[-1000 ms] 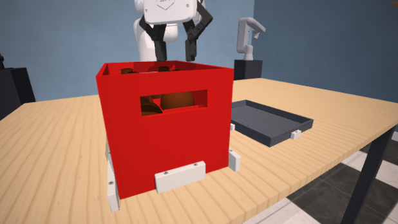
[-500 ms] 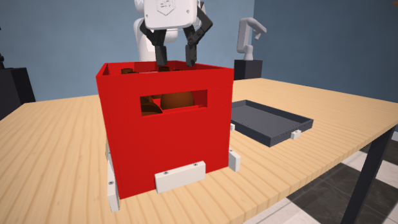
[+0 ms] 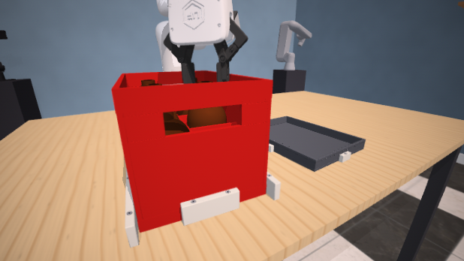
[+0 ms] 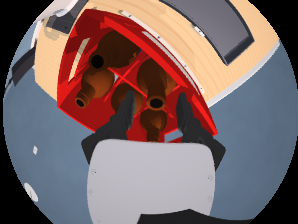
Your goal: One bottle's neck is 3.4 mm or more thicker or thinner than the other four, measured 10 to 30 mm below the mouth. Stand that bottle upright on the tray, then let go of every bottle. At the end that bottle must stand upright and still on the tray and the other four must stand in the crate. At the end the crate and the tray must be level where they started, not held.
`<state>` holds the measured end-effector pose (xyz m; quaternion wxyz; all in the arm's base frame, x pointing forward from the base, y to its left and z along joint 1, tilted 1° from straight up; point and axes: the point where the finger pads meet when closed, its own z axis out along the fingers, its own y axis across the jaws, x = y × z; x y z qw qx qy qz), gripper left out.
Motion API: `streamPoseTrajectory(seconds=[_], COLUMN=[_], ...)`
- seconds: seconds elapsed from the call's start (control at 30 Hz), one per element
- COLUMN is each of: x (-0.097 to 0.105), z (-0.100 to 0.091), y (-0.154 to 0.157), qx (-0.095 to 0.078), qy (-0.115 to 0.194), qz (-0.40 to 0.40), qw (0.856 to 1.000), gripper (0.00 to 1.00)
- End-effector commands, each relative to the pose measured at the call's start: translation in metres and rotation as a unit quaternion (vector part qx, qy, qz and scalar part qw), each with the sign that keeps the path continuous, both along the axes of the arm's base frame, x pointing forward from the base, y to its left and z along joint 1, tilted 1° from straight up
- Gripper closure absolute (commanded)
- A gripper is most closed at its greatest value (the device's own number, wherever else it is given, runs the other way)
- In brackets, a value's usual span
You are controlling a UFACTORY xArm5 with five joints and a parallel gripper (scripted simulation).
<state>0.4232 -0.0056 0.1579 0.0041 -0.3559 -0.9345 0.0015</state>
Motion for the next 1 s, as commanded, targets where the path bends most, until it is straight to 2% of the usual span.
streamPoseTrajectory(seconds=[0.0, 0.5, 0.97], x=[0.001, 0.001, 0.001], z=[-0.002, -0.012, -0.013], y=[0.0, 0.0, 0.0], qx=[0.0, 0.0, 0.0], qy=[-0.002, -0.002, -0.002], qz=[0.0, 0.0, 0.0], qw=[1.0, 1.0, 1.0], gripper=[0.35, 0.35, 0.35])
